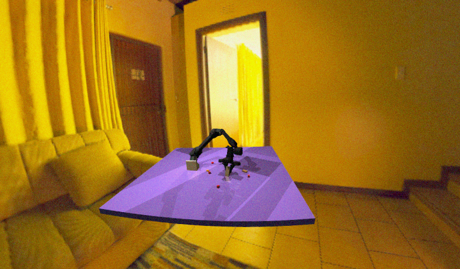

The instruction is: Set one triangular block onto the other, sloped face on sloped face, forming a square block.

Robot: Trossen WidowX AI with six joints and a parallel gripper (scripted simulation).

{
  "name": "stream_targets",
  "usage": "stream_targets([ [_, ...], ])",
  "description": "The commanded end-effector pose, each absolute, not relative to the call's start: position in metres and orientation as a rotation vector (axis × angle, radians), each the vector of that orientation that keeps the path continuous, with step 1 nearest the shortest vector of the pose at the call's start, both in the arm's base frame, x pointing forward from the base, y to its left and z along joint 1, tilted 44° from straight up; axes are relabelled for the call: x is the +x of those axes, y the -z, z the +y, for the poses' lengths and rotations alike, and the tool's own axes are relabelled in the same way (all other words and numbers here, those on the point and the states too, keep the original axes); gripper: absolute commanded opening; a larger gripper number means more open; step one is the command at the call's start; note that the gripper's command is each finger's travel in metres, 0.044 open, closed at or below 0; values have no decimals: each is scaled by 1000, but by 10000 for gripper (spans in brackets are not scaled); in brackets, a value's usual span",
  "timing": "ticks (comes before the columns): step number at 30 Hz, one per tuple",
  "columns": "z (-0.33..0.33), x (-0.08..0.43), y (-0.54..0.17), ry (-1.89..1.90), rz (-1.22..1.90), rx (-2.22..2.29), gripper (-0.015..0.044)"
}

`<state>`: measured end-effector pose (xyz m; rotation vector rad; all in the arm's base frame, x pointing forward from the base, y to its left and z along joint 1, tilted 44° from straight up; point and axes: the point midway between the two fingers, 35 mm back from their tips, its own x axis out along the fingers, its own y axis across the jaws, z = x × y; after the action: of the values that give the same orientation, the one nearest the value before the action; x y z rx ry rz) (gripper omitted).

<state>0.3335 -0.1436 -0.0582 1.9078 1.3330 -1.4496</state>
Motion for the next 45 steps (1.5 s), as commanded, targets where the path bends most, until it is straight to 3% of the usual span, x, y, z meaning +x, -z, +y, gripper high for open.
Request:
stream_targets([
  [1, -149, 330, 59, 1373, 1374, 1999, 0],
  [35, -189, 300, 89, 610, 1649, 2678, 0],
  [45, -186, 300, 88, 635, 1648, 2669, 263],
])
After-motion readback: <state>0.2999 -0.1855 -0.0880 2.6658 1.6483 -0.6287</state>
